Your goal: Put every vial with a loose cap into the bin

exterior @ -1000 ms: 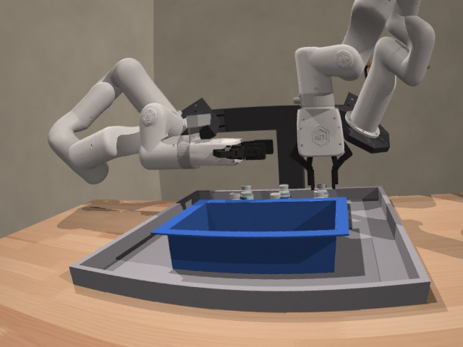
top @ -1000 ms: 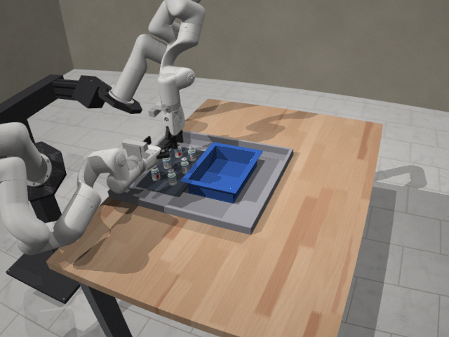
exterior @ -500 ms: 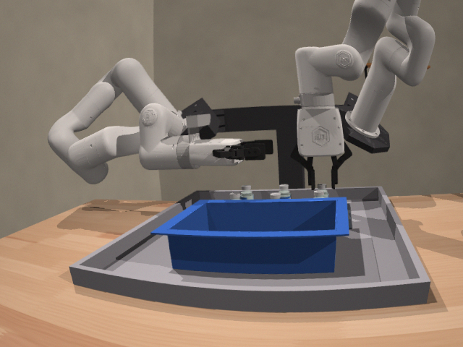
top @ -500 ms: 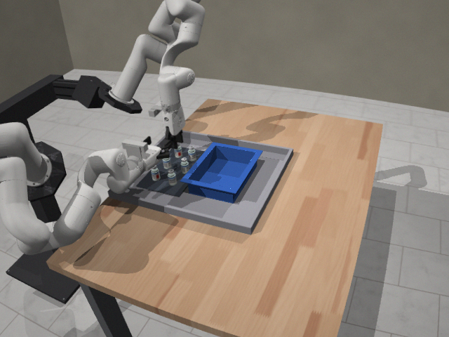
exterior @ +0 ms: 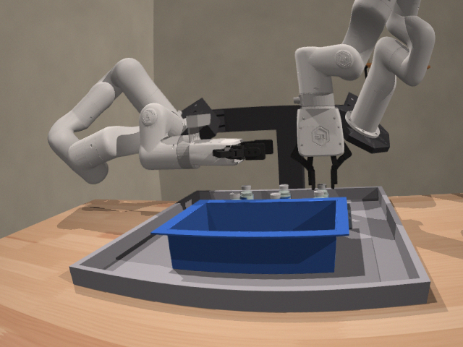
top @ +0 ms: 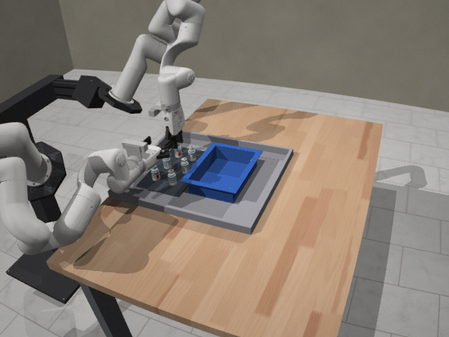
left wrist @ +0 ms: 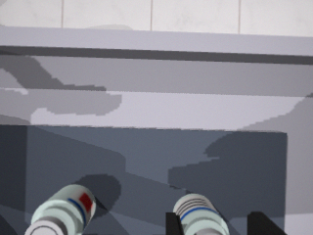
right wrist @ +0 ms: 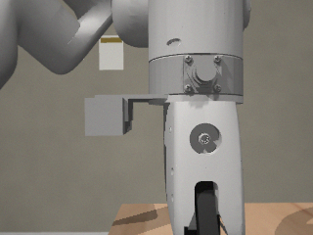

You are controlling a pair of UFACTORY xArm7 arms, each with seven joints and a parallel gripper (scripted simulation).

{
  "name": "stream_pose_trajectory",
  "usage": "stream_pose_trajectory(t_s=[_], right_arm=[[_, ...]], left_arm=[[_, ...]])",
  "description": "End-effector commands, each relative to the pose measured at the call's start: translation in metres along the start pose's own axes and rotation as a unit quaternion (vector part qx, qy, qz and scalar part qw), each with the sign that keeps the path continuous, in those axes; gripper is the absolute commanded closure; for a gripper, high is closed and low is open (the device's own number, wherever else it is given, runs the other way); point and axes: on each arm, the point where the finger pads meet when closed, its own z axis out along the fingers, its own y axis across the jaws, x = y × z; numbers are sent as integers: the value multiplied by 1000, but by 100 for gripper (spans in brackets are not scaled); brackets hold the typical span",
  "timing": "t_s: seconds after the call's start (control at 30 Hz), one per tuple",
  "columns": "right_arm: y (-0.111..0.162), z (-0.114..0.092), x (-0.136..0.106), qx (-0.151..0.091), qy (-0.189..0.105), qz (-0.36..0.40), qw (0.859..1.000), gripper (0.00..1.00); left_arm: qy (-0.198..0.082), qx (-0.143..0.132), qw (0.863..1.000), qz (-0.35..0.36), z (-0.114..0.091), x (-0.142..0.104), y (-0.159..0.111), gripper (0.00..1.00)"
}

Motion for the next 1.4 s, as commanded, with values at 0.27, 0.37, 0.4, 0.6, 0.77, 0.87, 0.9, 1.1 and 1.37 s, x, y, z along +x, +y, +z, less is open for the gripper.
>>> stream_pose_trajectory(t_s=[0.27, 0.37, 0.4, 0.6, 0.77, 0.87, 0.9, 1.1, 1.37], right_arm=[[0, 0, 2, 0, 2, -1, 1000, 0], [0, 1, 2, 0, 2, -1, 1000, 0], [0, 1, 2, 0, 2, -1, 1000, 0], [0, 1, 2, 0, 2, -1, 1000, 0], [0, 1, 2, 0, 2, -1, 1000, 0], [0, 0, 2, 0, 2, -1, 1000, 0], [0, 0, 2, 0, 2, -1, 1000, 0], [-1, 0, 3, 0, 2, -1, 1000, 0], [0, 0, 2, 0, 2, -1, 1000, 0]], left_arm=[[-1, 2, 1000, 0, -1, -1, -1, 60], [-1, 2, 1000, 0, -1, -1, -1, 60], [-1, 2, 1000, 0, -1, -1, -1, 60], [-1, 2, 1000, 0, -1, -1, -1, 60], [-1, 2, 1000, 0, -1, -1, -1, 62], [-1, 2, 1000, 0, -1, -1, -1, 62], [-1, 2, 1000, 0, -1, -1, -1, 62], [-1, 2, 1000, 0, -1, -1, -1, 62], [-1, 2, 1000, 0, -1, -1, -1, 64]])
